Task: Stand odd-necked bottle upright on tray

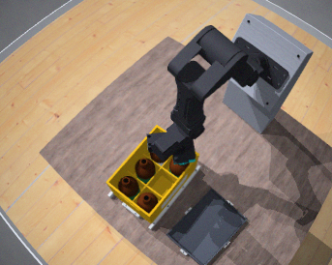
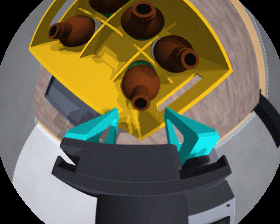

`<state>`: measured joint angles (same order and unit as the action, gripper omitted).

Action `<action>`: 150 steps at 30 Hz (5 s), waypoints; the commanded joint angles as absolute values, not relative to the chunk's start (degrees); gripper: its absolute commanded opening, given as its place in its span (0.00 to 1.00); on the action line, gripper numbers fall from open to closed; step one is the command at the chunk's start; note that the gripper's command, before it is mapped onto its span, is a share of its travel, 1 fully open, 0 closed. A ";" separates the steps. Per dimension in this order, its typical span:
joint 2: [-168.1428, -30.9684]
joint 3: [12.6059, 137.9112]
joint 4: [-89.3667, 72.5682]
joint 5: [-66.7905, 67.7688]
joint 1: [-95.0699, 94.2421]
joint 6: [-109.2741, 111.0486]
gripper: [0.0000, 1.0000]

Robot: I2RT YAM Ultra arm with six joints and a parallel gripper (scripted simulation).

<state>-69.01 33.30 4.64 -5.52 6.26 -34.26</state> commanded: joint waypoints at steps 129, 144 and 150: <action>-80.06 36.69 13.29 -4.54 4.84 -35.06 0.61; -80.06 36.69 13.29 -4.54 4.84 -35.06 0.61; -80.06 36.69 13.29 -4.54 4.84 -35.06 0.61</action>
